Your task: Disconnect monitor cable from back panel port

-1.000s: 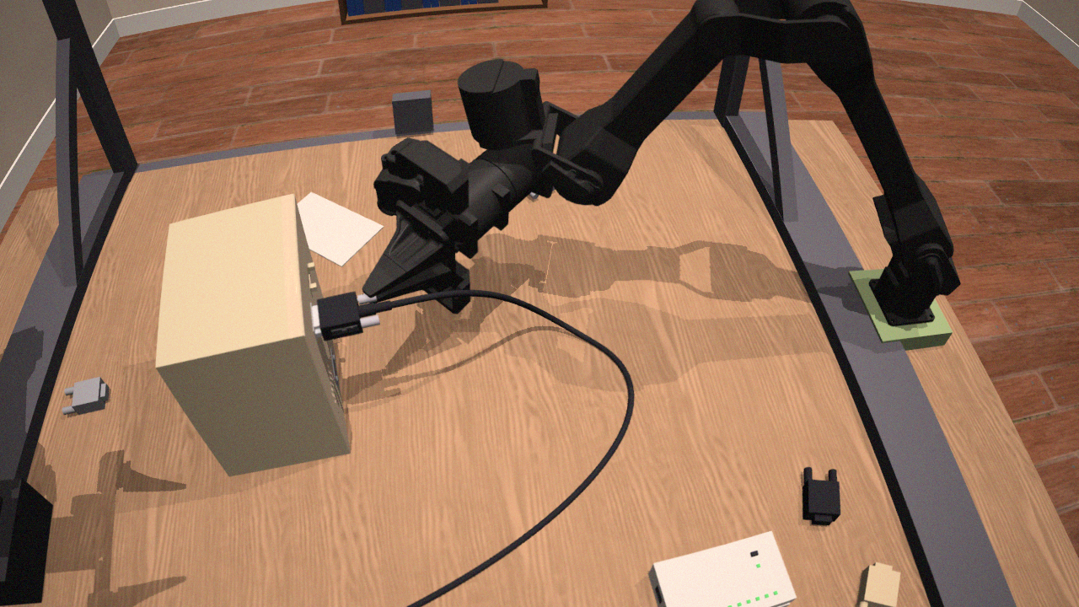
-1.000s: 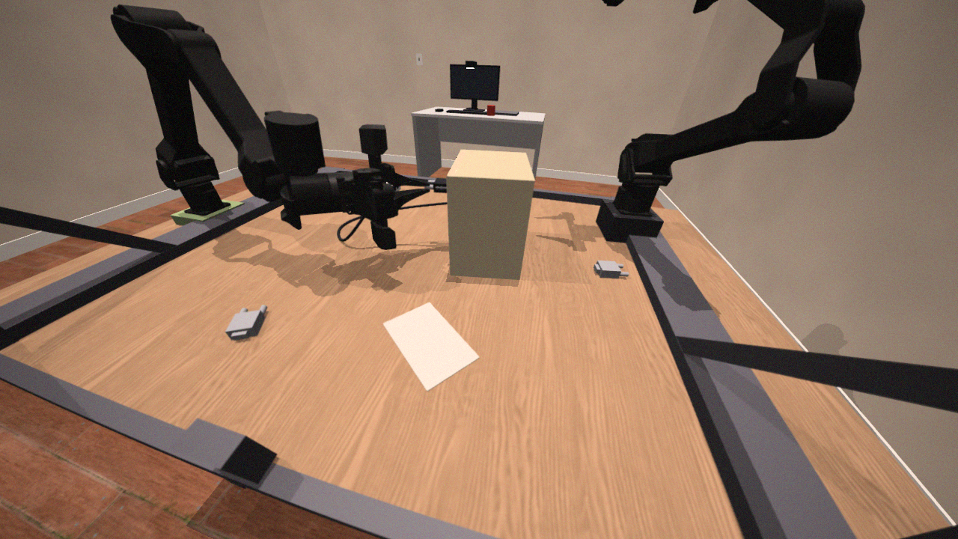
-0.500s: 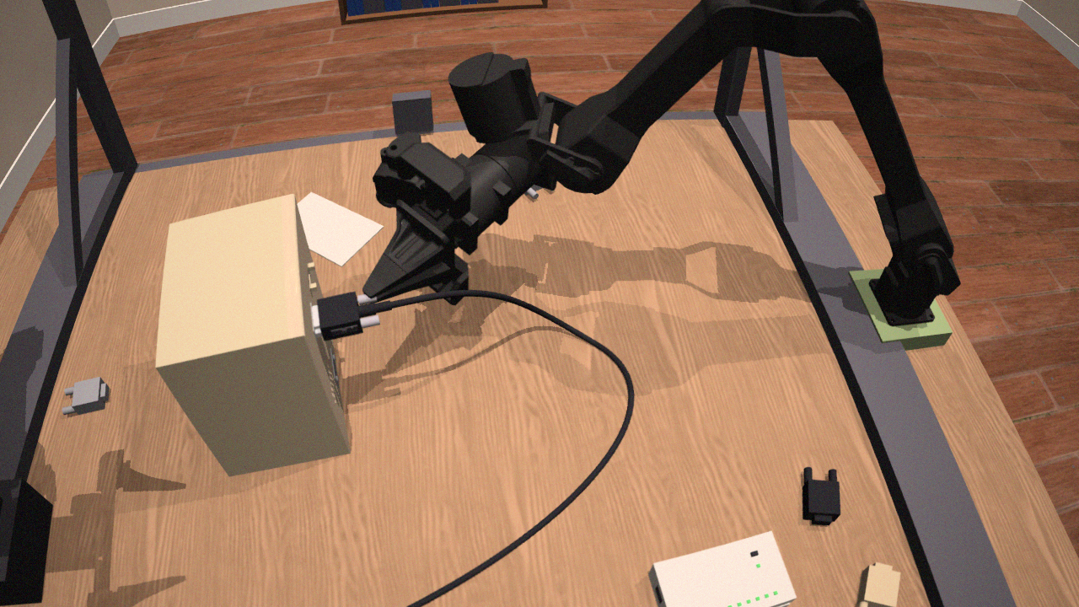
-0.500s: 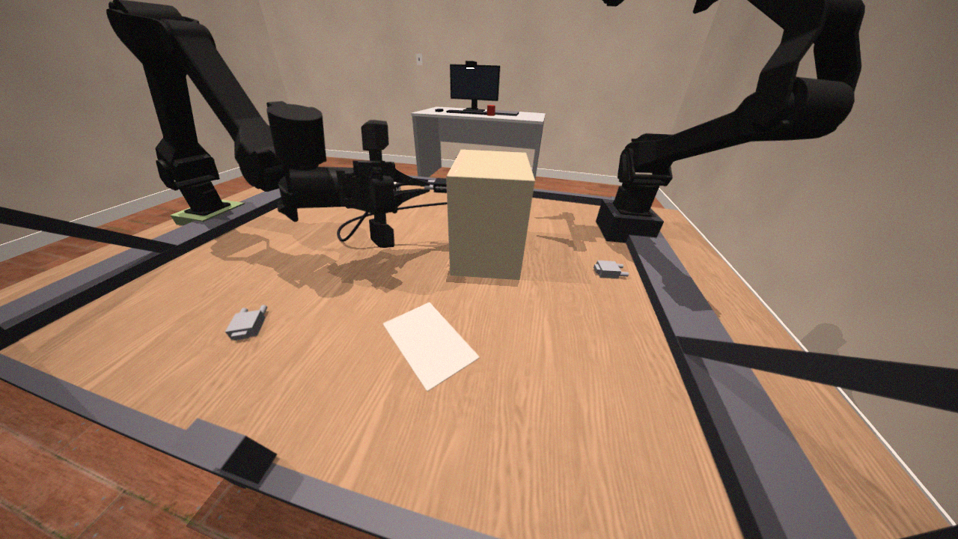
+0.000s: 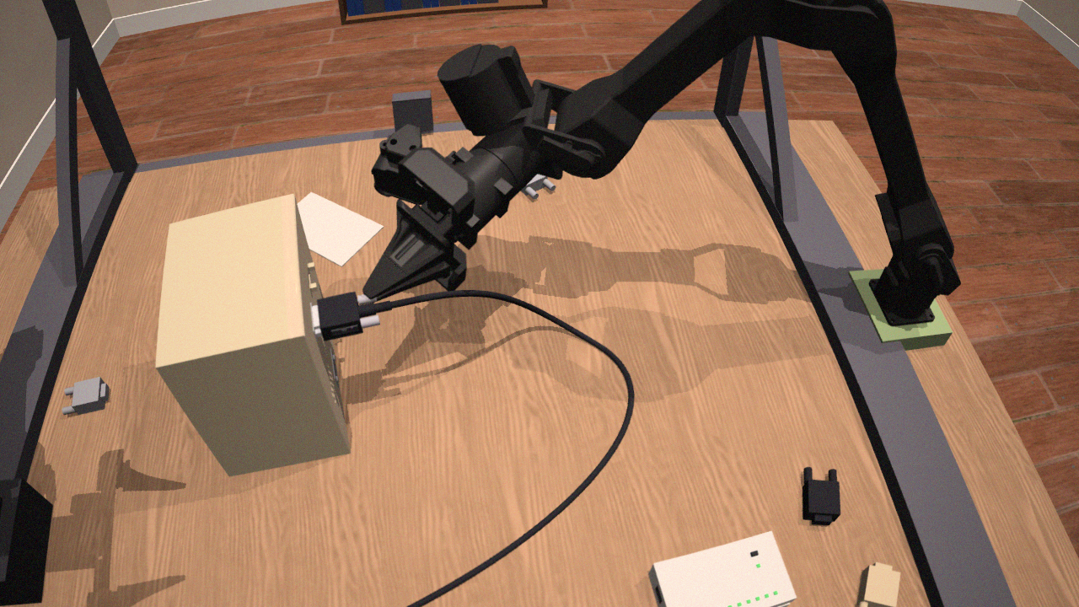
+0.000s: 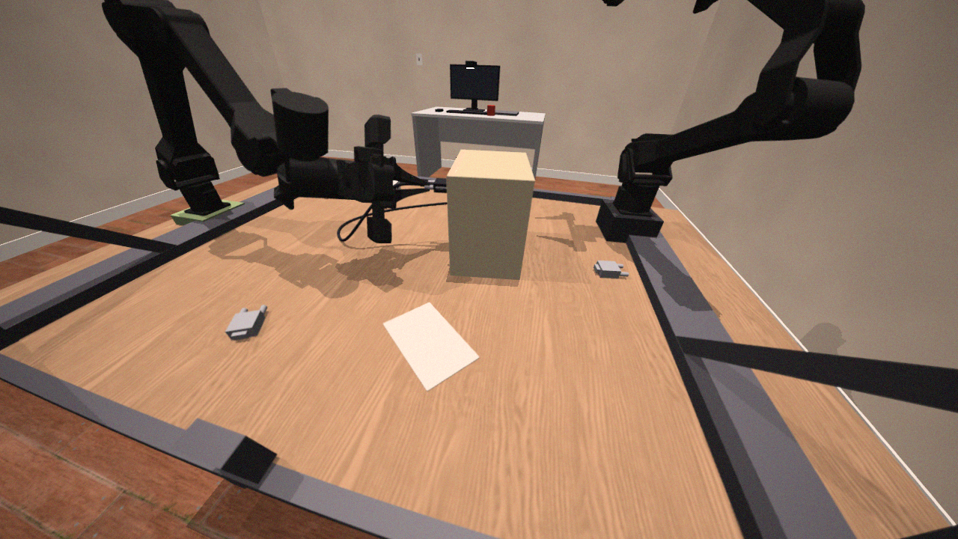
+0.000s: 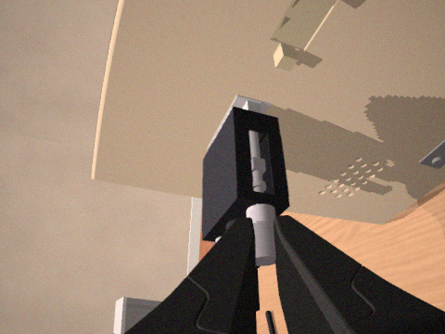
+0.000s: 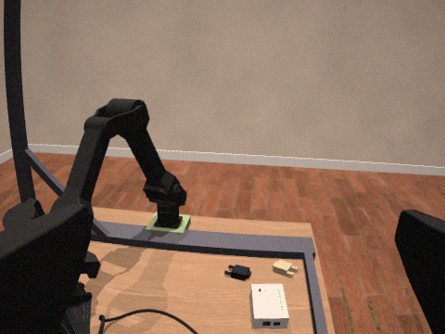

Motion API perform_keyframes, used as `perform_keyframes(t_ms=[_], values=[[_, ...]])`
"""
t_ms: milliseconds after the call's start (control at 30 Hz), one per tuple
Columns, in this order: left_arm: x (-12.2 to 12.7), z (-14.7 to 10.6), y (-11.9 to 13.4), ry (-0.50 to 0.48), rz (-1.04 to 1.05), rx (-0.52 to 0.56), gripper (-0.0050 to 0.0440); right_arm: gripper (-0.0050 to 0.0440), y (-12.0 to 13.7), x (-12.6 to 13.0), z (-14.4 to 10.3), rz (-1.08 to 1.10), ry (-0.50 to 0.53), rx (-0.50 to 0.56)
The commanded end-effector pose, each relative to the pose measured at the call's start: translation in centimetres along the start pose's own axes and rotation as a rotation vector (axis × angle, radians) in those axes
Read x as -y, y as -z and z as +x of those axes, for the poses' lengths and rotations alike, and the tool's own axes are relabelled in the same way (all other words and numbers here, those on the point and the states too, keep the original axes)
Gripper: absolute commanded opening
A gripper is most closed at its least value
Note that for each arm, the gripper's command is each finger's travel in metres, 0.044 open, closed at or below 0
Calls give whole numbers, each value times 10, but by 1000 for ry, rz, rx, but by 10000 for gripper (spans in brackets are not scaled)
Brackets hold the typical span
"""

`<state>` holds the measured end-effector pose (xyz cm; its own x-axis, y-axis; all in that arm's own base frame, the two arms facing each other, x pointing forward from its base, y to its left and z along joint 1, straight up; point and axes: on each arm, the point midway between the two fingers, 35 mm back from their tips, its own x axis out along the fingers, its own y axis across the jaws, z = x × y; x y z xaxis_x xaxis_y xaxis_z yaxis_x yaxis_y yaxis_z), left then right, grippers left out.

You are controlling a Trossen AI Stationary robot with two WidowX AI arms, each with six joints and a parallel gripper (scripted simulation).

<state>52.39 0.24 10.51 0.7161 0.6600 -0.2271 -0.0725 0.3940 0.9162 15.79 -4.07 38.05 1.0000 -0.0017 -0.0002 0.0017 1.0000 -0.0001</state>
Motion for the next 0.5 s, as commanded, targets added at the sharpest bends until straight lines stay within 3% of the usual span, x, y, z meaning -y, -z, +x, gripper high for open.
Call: perform_keyframes(t_ms=[0, 467], values=[[-12, -2, -5, 6, -44, 10, 0, 440, -3, -1, 0, -5, -2, 1], [-15, -2, -5, 87, -158, 10, 0, 440, -3, -1, 0, -5, -2, 1]])
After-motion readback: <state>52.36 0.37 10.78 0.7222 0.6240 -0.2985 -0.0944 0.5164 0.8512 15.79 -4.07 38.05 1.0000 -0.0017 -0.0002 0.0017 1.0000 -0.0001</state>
